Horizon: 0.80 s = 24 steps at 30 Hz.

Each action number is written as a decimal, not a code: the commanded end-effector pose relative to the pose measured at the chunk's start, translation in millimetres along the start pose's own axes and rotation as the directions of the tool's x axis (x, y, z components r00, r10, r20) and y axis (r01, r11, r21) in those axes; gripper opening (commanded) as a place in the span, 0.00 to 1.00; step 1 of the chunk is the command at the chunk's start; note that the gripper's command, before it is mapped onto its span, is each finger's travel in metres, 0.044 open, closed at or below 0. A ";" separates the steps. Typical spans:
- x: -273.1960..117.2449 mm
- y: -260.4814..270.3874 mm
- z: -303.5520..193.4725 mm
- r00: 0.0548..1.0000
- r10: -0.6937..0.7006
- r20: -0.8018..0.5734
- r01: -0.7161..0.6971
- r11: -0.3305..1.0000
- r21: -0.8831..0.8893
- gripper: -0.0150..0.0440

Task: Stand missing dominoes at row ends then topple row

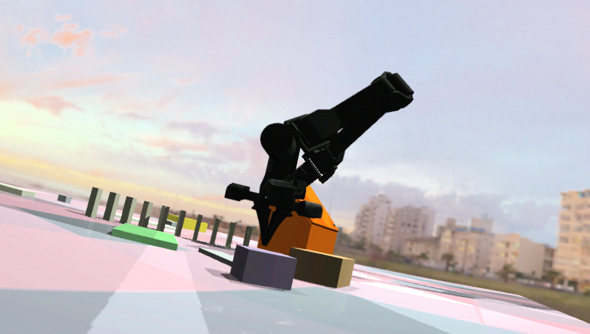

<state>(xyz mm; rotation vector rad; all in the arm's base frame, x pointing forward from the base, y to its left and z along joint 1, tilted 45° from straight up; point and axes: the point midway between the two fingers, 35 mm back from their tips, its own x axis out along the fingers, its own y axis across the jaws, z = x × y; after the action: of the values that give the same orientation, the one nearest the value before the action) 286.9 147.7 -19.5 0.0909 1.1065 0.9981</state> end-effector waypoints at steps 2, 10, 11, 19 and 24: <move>1.8 -9.2 -0.1 1.000 -0.006 -0.003 0.006 1.000 0.004 0.25; 1.7 -22.2 0.5 1.000 -0.007 -0.003 0.007 1.000 0.004 0.25; 1.7 -23.9 0.5 1.000 -0.007 -0.003 0.007 1.000 0.004 0.25; -0.4 -27.9 -0.2 1.000 -0.012 -0.014 0.012 1.000 0.008 0.25; -24.9 -35.9 0.6 0.999 0.003 -0.050 -0.002 1.000 0.025 0.25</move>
<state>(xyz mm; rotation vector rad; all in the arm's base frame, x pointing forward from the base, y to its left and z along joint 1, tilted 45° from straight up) 301.1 124.2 -30.8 0.0923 1.1631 0.9969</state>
